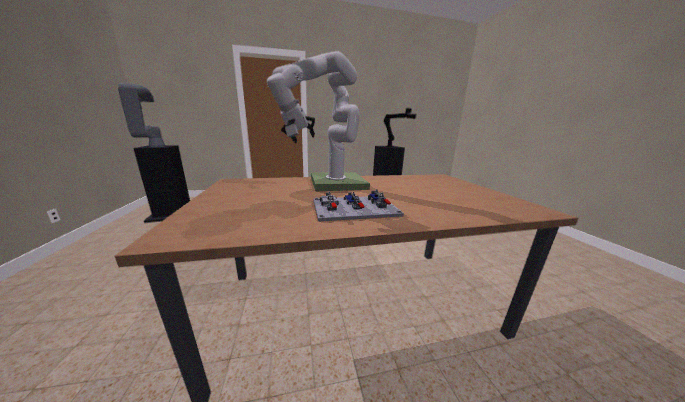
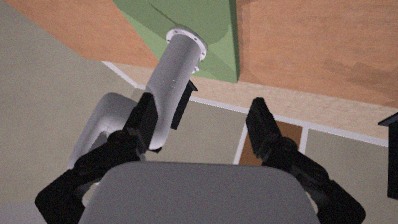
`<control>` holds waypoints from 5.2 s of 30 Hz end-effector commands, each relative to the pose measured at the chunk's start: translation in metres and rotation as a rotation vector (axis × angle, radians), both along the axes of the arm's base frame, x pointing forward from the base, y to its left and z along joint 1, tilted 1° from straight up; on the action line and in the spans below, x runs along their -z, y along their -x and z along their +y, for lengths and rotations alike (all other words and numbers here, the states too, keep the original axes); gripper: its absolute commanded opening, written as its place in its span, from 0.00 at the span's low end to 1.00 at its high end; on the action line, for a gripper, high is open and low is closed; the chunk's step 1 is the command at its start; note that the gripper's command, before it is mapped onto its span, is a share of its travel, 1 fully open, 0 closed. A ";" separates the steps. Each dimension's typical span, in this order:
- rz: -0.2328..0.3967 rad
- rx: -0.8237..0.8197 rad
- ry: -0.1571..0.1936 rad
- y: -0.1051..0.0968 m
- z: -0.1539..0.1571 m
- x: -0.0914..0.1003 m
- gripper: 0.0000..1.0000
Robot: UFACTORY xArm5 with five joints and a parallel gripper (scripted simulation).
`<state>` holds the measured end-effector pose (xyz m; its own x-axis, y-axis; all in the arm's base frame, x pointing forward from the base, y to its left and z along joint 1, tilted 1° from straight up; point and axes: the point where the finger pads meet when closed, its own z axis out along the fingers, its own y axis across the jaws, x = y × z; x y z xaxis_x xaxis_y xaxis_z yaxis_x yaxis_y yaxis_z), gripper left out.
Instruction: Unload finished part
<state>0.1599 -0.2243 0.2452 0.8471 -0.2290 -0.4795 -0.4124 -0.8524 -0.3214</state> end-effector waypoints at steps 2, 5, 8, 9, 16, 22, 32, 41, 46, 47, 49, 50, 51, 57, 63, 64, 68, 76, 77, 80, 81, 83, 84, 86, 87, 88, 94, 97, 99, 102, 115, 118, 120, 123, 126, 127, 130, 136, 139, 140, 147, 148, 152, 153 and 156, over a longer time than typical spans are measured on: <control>-0.021 -0.067 0.108 -0.047 0.011 0.006 1.00; -0.041 -0.100 0.158 -0.069 0.021 0.008 1.00; -0.057 -0.122 0.189 -0.084 0.028 0.009 1.00; -0.057 -0.122 0.189 -0.084 0.028 0.009 1.00; -0.141 -0.201 0.298 -0.140 0.068 0.010 1.00; -0.217 -0.251 0.358 -0.176 0.105 0.008 1.00; -0.350 -0.315 0.416 -0.220 0.173 0.002 1.00; -0.480 -0.502 0.397 -0.266 0.233 0.001 1.00; -0.512 -0.641 0.365 -0.289 0.241 0.009 1.00; -0.518 -0.670 0.358 -0.294 0.243 0.011 1.00; -0.533 -0.736 0.341 -0.305 0.248 0.016 1.00; -0.540 -0.769 0.333 -0.310 0.250 0.018 1.00; -0.547 -0.802 0.325 -0.316 0.252 0.021 1.00; -0.579 -0.960 0.283 -0.340 0.264 0.035 1.00; -0.583 -0.979 0.278 -0.343 0.266 0.037 1.00; -0.583 -0.979 0.278 -0.343 0.266 0.037 1.00; -0.583 -0.979 0.278 -0.343 0.266 0.037 1.00; -0.583 -0.979 0.278 -0.343 0.266 0.037 1.00; -0.583 -0.979 0.278 -0.343 0.266 0.037 1.00; -0.583 -0.979 0.278 -0.343 0.266 0.037 1.00; -0.583 -0.979 0.278 -0.343 0.266 0.037 1.00; -0.583 -0.979 0.278 -0.343 0.266 0.037 1.00; -0.583 -0.979 0.278 -0.343 0.266 0.037 1.00; -0.583 -0.979 0.278 -0.343 0.266 0.037 1.00; -0.583 -0.979 0.278 -0.343 0.266 0.037 1.00; -0.583 -0.979 0.278 -0.343 0.266 0.037 1.00; -0.583 -0.979 0.278 -0.343 0.266 0.037 1.00; -0.583 -0.979 0.278 -0.343 0.266 0.037 1.00; -0.583 -0.979 0.278 -0.343 0.266 0.037 1.00; -0.583 -0.979 0.278 -0.343 0.266 0.037 1.00; -0.583 -0.979 0.278 -0.343 0.266 0.037 1.00; -0.583 -0.979 0.278 -0.343 0.266 0.037 1.00; -0.583 -0.979 0.278 -0.343 0.266 0.037 1.00; -0.583 -0.979 0.278 -0.343 0.266 0.037 1.00; -0.583 -0.979 0.278 -0.343 0.266 0.037 1.00; -0.583 -0.979 0.278 -0.343 0.266 0.037 1.00; -0.583 -0.979 0.278 -0.343 0.266 0.037 1.00; -0.553 -0.836 0.316 -0.325 0.220 0.041 1.00; -0.535 -0.753 0.337 -0.312 0.195 0.045 1.00; -0.529 -0.726 0.344 -0.308 0.187 0.046 1.00; -0.488 -0.544 0.387 -0.275 0.139 0.054 1.00; -0.484 -0.527 0.391 -0.271 0.135 0.055 1.00; -0.456 -0.412 0.416 -0.247 0.108 0.061 1.00; -0.449 -0.383 0.423 -0.241 0.102 0.062 1.00; -0.428 -0.296 0.441 -0.221 0.085 0.067 1.00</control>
<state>0.4033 -0.1161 0.1812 0.9988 0.0485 -0.0112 0.0484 -0.9988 -0.0038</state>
